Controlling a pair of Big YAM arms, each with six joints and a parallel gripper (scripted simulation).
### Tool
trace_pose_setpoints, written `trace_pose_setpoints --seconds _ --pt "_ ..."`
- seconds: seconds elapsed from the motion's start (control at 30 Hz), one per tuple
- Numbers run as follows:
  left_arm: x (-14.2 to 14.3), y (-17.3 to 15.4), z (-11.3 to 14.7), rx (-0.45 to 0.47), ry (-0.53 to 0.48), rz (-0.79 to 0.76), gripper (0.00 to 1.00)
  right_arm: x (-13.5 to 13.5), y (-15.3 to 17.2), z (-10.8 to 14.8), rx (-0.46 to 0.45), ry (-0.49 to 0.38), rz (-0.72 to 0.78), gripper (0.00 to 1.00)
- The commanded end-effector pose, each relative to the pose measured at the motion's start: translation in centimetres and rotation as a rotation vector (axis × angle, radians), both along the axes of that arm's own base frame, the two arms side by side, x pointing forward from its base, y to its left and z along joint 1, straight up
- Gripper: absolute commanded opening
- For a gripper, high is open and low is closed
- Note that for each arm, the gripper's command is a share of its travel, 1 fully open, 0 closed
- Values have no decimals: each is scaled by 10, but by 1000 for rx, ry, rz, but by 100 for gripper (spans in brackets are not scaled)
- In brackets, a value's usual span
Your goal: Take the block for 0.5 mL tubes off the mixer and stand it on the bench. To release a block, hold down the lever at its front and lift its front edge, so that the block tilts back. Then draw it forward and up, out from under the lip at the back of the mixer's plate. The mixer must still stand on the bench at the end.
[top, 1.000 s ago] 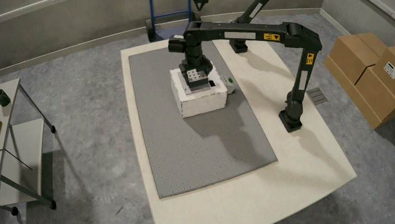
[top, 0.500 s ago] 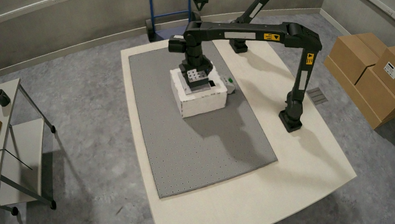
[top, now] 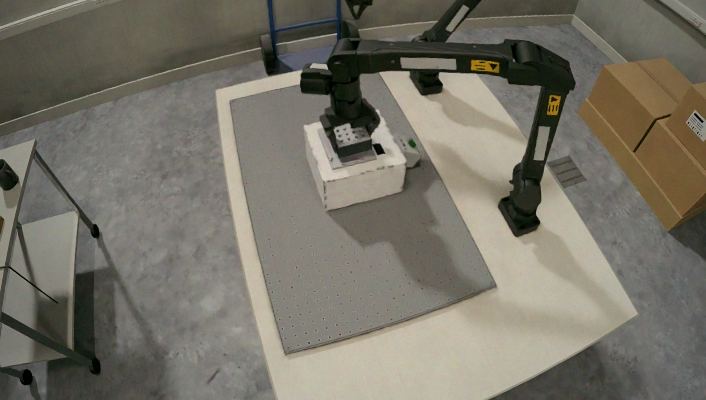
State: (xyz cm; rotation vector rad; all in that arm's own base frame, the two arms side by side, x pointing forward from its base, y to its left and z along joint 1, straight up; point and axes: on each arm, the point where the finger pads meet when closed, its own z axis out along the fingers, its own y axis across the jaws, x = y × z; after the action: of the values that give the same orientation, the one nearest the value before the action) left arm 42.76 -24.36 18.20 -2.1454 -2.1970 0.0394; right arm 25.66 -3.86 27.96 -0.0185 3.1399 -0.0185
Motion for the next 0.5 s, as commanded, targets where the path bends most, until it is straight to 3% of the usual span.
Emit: trace_pose_setpoints --seconds 0.0,0.47 --pt "20 -12 65 -73 -122 10 0 9 0 22 -8 -51 -4 0" --pt "17 -9 71 -74 -126 11 0 9 0 22 -8 -50 -3 0"
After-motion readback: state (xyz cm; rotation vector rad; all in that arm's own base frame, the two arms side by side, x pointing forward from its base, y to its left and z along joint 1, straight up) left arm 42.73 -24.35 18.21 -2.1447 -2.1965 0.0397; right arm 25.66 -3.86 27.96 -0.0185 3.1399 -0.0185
